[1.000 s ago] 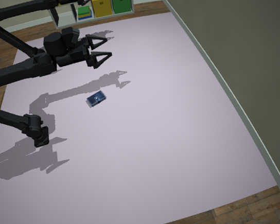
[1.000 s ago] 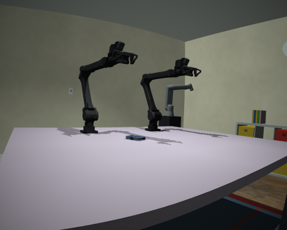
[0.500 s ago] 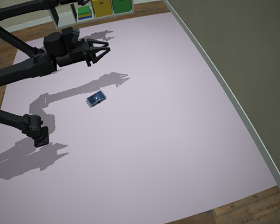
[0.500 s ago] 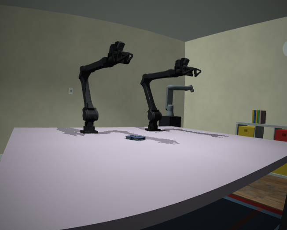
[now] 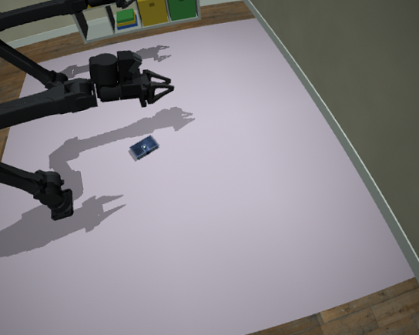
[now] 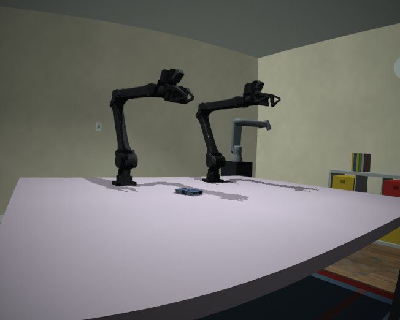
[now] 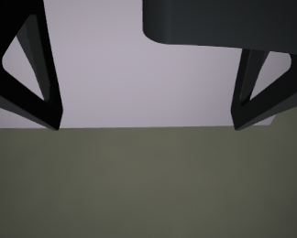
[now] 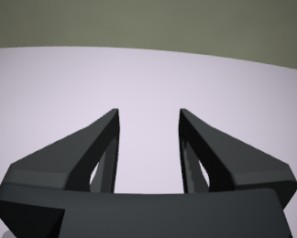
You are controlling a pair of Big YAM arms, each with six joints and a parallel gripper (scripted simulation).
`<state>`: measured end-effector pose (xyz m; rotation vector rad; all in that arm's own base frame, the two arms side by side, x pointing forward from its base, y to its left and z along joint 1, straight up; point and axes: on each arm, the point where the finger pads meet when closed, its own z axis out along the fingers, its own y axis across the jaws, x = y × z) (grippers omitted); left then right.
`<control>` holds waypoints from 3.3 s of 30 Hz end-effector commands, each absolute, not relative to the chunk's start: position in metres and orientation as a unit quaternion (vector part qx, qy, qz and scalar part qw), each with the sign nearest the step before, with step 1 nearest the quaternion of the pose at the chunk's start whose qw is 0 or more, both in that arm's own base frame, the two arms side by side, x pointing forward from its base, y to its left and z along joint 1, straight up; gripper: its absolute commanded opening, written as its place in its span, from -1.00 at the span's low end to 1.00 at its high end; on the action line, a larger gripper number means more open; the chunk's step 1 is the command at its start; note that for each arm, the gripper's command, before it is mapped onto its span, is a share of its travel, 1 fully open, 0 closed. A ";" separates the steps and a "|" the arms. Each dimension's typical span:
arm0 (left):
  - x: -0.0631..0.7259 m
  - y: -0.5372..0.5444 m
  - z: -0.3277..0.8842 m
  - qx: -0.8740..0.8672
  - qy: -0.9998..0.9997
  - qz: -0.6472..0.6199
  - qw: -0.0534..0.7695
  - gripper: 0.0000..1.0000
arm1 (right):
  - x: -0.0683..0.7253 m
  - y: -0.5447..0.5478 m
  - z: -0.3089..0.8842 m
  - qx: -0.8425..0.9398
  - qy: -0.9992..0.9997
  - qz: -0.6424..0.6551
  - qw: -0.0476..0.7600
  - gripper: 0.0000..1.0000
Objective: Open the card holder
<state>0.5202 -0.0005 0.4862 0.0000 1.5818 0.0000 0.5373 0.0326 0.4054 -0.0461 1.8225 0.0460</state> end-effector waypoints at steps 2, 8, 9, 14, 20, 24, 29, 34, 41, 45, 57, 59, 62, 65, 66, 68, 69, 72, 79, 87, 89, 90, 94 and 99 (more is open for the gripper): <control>0.518 0.000 0.514 0.000 0.693 0.000 0.721 1.00 | 0.554 0.059 0.383 -0.027 0.826 0.038 0.561 -0.33; 0.518 0.000 0.514 0.000 0.693 0.000 0.721 1.00 | 0.548 0.079 0.331 -0.043 0.869 0.042 0.492 -0.33; 0.518 0.000 0.514 0.000 0.693 0.000 0.721 1.00 | 0.546 0.085 0.308 -0.047 0.883 0.041 0.466 -0.33; 0.518 0.000 0.514 0.000 0.693 0.000 0.721 1.00 | 0.516 0.112 0.218 -0.074 0.936 0.040 0.343 -0.33; 0.518 0.000 0.514 0.000 0.693 0.000 0.721 1.00 | 0.471 0.138 0.144 -0.107 0.973 0.027 0.204 -0.33; 0.518 0.000 0.514 0.000 0.693 0.000 0.721 1.00 | 0.460 0.145 0.134 -0.117 0.979 0.023 0.168 -0.33; 0.518 0.000 0.514 0.000 0.693 0.000 0.721 1.00 | 0.426 0.159 0.104 -0.142 0.987 0.002 0.073 -0.33; 0.518 0.000 0.514 0.000 0.693 0.000 0.721 1.00 | 0.384 0.153 0.071 -0.156 0.988 -0.017 -0.001 -0.33; 0.518 0.000 0.514 0.000 0.693 0.000 0.721 1.00 | 0.380 0.156 0.063 -0.169 0.986 -0.016 -0.006 -0.33; 0.518 0.000 0.514 0.000 0.693 0.000 0.721 1.00 | 0.384 0.158 0.073 -0.168 0.986 -0.013 0.007 -0.33; 0.518 0.000 0.514 0.000 0.693 0.000 0.721 1.00 | 0.389 0.158 0.059 -0.167 0.986 -0.014 0.008 -0.33; 0.518 0.000 0.514 0.000 0.693 0.000 0.721 1.00 | 0.382 0.155 0.050 -0.168 0.986 -0.016 -0.002 -0.33; 0.518 0.000 0.514 0.000 0.693 0.000 0.721 1.00 | 0.383 0.156 0.049 -0.168 0.986 -0.016 -0.001 -0.33; 0.518 0.000 0.514 0.000 0.693 0.000 0.721 1.00 | 0.383 0.155 0.049 -0.169 0.986 -0.015 0.002 -0.33; 0.518 0.000 0.514 0.000 0.693 0.000 0.721 1.00 | 0.384 0.156 0.052 -0.169 0.986 -0.014 0.006 -0.33; 0.518 0.000 0.514 0.000 0.693 0.000 0.721 1.00 | 0.389 0.158 0.049 -0.169 0.985 -0.014 0.006 -0.33; 0.518 0.000 0.514 0.000 0.693 0.000 0.721 1.00 | 0.384 0.155 0.045 -0.169 0.985 -0.016 0.001 -0.33; 0.518 0.000 0.514 0.000 0.693 0.000 0.721 1.00 | 0.387 0.156 0.046 -0.169 0.986 -0.015 0.004 -0.33; 0.518 0.000 0.514 0.000 0.693 0.000 0.721 1.00 | 0.384 0.154 0.039 -0.170 0.985 -0.017 0.000 -0.33; 0.518 0.000 0.514 0.000 0.693 0.000 0.721 1.00 | 0.384 0.151 0.033 -0.170 0.985 -0.017 0.000 -0.33; 0.518 0.000 0.514 0.000 0.693 0.000 0.721 1.00 | 0.386 0.152 0.036 -0.170 0.985 -0.016 0.002 -0.33; 0.518 0.000 0.514 0.000 0.693 0.000 0.721 1.00 | 0.386 0.152 0.036 -0.170 0.985 -0.016 0.002 -0.33; 0.518 0.000 0.514 0.000 0.693 0.000 0.721 1.00 | 0.385 0.150 0.030 -0.170 0.985 -0.017 0.001 -0.33; 0.518 0.000 0.514 0.000 0.693 0.000 0.721 1.00 | 0.385 0.149 0.027 -0.169 0.986 -0.017 0.001 -0.33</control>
